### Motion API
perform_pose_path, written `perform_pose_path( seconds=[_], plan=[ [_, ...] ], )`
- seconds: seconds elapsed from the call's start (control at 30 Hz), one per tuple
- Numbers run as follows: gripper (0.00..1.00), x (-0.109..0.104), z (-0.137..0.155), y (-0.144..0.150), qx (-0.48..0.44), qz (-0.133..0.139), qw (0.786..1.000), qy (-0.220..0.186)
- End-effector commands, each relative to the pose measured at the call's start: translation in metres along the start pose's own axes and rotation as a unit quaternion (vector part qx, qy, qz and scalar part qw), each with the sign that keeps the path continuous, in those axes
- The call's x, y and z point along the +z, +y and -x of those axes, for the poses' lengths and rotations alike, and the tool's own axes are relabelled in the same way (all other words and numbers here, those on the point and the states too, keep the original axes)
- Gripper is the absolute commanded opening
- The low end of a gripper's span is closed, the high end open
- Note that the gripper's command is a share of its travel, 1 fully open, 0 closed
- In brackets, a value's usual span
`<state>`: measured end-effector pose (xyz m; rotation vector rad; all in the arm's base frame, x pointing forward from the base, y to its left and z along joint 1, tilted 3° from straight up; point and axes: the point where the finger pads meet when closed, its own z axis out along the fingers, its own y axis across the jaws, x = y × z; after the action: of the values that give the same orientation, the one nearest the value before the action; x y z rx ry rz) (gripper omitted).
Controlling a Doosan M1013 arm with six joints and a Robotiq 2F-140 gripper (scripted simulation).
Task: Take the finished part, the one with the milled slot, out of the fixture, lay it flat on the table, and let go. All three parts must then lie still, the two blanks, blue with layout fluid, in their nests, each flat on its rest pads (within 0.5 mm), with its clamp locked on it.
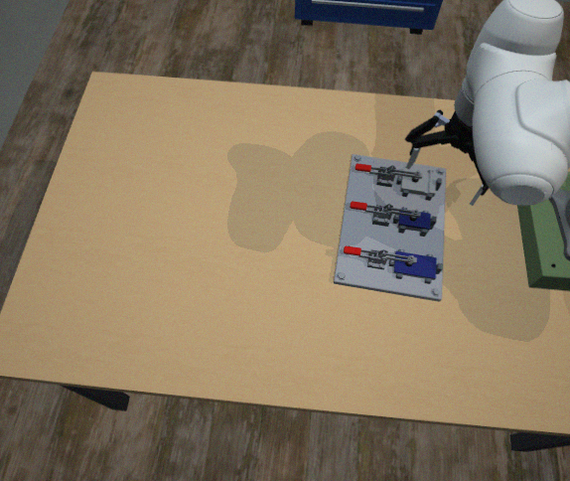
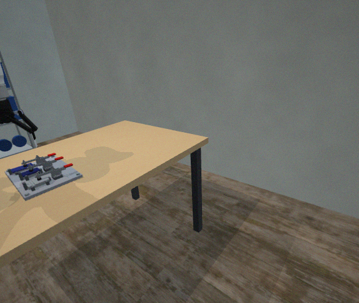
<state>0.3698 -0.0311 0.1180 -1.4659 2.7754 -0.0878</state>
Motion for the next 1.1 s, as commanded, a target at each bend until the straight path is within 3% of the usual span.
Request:
perform_pose_path(
  seconds=[0.0, 0.8, 0.9, 1.07],
  plan=[
    [1.00, -0.0008, -0.0001, 0.0005, -0.002, 0.003, 1.000, -0.001],
    [1.00, -0.0024, 0.0004, 0.0002, -0.005, 0.002, 1.000, -0.004],
    [1.00, -0.0063, -0.0055, -0.0057, -0.100, 0.002, 0.995, -0.004],
    [1.00, -0.0077, -0.0078, -0.0080, -0.137, 0.002, 0.991, -0.004]
  ],
)
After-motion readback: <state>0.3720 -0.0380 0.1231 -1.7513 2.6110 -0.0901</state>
